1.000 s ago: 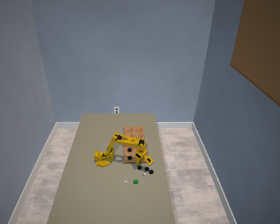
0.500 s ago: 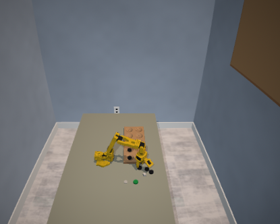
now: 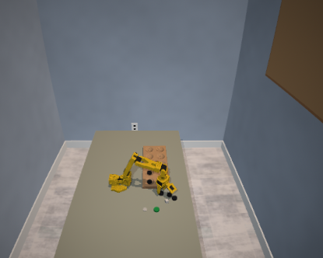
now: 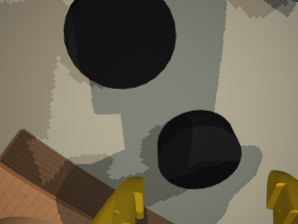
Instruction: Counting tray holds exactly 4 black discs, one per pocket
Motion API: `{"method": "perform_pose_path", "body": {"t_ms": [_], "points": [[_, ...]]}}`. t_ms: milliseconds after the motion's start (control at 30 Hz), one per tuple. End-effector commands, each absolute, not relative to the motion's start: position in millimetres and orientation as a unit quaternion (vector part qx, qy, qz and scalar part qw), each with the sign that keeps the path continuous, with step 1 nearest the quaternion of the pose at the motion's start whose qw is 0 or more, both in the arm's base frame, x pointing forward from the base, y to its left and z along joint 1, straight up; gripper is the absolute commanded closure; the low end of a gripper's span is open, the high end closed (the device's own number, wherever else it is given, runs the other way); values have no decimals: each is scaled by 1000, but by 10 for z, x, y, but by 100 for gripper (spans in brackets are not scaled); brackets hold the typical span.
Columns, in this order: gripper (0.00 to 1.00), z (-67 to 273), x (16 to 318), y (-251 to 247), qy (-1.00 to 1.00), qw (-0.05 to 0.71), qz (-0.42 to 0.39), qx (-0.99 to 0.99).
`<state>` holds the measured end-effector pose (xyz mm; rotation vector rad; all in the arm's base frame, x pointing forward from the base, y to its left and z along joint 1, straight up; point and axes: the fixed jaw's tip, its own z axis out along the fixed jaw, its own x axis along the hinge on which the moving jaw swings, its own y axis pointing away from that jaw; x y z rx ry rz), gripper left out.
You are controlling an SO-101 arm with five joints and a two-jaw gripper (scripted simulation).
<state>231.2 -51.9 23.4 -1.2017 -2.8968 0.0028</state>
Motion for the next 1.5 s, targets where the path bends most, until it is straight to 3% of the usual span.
{"method": "perform_pose_path", "body": {"t_ms": [0,1467], "points": [[76,365,2388,-544,-922,-36,-5,-385],[76,216,2394,-544,-923,-34,-5,-384]]}}
